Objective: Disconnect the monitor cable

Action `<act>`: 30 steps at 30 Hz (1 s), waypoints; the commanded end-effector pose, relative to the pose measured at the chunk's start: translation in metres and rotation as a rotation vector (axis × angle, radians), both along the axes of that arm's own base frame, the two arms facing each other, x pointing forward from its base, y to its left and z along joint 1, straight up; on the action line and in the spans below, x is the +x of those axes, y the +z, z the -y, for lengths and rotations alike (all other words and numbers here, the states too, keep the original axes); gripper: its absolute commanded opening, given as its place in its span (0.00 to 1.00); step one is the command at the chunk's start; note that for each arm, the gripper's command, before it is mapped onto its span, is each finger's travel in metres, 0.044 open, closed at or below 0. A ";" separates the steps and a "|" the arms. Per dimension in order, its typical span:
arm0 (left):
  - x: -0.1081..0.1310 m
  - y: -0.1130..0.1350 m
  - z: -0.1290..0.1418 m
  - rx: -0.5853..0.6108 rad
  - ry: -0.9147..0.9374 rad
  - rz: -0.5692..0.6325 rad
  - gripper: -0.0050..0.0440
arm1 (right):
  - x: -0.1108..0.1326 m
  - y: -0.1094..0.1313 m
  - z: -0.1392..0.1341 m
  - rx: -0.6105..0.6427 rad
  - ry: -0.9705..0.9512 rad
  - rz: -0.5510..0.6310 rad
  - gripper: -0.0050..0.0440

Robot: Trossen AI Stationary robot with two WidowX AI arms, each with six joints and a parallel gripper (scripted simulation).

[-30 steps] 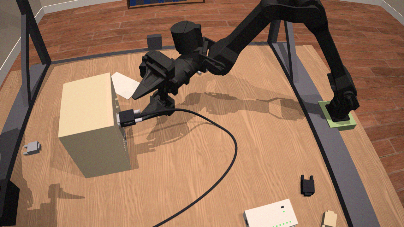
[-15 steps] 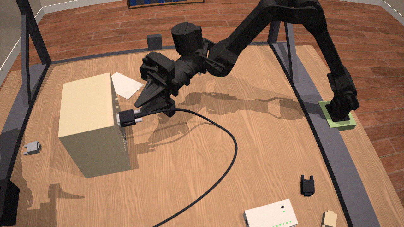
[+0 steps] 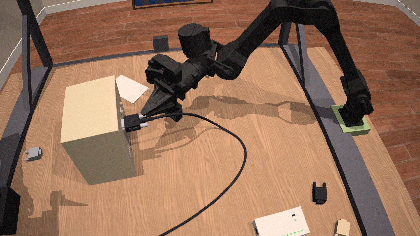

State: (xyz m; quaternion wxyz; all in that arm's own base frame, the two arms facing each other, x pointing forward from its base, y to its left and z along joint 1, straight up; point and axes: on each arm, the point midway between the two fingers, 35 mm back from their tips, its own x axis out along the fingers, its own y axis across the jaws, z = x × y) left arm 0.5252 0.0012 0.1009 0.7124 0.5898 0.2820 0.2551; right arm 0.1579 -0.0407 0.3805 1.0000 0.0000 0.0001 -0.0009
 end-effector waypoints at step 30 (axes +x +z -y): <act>0.001 0.018 -0.002 -0.291 0.000 0.076 0.10 | 0.000 0.003 -0.001 -0.005 0.002 0.001 1.00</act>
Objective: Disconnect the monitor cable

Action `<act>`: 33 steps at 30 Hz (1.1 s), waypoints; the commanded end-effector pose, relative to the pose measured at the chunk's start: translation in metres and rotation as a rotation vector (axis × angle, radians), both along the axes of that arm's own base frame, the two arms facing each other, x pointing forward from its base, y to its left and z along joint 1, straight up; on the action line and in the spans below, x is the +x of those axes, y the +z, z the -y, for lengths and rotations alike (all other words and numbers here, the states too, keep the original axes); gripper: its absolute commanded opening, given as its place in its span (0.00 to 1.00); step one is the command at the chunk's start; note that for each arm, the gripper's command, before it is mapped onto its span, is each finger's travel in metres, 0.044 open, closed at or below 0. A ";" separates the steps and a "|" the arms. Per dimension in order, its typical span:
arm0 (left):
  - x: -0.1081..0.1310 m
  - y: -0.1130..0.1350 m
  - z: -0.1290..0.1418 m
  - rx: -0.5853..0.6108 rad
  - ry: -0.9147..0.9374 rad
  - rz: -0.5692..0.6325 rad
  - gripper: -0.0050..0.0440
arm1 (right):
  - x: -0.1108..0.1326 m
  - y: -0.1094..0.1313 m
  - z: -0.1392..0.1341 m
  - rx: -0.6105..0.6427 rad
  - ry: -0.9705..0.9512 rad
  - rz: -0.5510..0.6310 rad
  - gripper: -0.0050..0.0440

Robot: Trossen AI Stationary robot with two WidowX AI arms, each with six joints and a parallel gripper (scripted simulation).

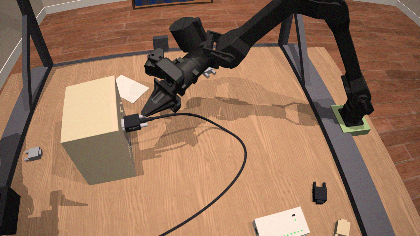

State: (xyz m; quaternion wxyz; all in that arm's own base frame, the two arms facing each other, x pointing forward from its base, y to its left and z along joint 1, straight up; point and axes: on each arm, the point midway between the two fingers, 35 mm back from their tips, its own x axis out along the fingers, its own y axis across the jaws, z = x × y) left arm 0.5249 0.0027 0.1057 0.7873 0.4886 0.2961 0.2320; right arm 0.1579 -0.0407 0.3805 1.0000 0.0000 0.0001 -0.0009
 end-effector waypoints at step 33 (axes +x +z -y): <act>0.000 0.018 -0.004 -0.334 -0.004 0.081 0.10 | 0.000 0.003 -0.001 -0.005 0.002 0.001 1.00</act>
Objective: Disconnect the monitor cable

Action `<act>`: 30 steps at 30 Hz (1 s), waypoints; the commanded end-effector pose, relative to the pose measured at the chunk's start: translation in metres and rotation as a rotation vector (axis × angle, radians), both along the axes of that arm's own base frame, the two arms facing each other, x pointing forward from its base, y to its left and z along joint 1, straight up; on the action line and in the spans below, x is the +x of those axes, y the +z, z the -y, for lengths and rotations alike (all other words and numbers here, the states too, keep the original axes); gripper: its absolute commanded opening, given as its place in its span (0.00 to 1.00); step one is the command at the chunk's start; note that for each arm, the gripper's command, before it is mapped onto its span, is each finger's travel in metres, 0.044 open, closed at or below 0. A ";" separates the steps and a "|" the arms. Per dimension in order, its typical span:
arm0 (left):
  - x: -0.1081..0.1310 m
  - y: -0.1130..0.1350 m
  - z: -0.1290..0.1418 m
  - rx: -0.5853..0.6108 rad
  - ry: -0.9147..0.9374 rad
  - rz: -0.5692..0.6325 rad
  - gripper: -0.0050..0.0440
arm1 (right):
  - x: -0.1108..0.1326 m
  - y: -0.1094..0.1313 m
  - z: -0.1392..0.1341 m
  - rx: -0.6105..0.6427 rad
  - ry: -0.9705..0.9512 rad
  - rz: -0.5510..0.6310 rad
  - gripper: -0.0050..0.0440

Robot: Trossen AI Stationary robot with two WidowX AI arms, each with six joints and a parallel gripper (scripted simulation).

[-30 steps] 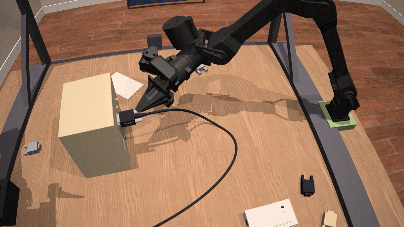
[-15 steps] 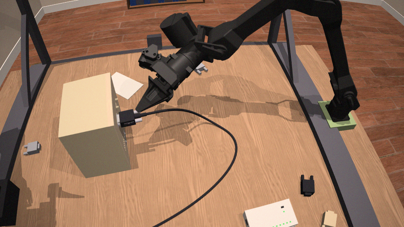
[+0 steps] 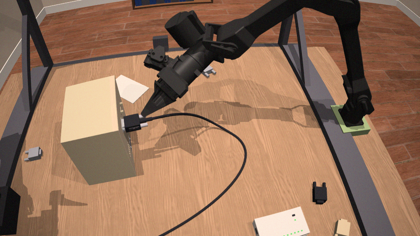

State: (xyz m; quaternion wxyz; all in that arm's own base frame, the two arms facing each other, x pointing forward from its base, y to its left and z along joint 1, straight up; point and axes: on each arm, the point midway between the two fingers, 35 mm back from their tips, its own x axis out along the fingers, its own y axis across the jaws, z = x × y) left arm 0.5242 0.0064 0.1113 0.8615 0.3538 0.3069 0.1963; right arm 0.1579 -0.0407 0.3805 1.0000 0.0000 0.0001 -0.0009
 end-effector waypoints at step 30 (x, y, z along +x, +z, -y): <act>0.001 0.013 0.000 -0.021 0.000 0.027 1.00 | 0.000 0.003 -0.001 -0.005 0.002 0.001 1.00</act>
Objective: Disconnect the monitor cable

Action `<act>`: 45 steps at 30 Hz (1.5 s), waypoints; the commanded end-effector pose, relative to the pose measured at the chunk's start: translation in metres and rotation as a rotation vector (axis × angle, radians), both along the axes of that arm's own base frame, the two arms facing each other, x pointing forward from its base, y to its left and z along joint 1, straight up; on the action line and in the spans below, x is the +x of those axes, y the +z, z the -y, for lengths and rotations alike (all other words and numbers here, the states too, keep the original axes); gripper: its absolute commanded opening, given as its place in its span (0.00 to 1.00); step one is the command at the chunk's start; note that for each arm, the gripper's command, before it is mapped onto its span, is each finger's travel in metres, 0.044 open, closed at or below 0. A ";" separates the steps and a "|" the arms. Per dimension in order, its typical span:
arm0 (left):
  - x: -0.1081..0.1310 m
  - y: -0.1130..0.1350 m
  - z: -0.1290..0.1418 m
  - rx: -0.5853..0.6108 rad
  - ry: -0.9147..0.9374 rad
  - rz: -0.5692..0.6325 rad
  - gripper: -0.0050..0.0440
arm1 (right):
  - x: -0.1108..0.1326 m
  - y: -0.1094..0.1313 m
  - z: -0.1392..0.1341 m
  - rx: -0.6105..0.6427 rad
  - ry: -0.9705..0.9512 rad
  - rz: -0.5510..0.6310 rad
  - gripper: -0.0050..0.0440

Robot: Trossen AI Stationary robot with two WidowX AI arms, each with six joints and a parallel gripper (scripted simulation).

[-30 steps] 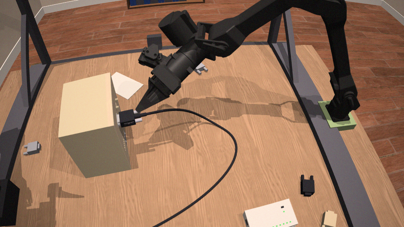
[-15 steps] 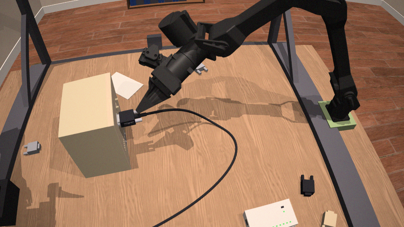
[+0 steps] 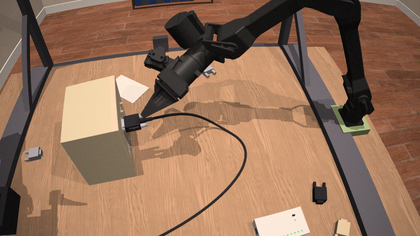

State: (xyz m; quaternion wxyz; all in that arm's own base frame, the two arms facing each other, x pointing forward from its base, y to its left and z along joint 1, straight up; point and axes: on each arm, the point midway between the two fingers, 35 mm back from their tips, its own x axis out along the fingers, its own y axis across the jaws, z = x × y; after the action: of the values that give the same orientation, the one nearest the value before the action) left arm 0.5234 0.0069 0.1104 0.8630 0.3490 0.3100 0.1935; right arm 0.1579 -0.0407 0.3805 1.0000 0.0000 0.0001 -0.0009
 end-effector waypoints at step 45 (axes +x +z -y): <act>0.003 0.002 0.006 0.574 0.005 -0.073 0.10 | 0.000 0.003 -0.001 -0.005 0.002 0.001 1.00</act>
State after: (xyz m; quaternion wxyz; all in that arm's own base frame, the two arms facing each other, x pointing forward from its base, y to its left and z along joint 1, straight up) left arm 0.5251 0.0014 0.1011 0.7124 0.5896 0.2821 0.2554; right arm 0.1579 -0.0407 0.3805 1.0000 0.0000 0.0001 -0.0009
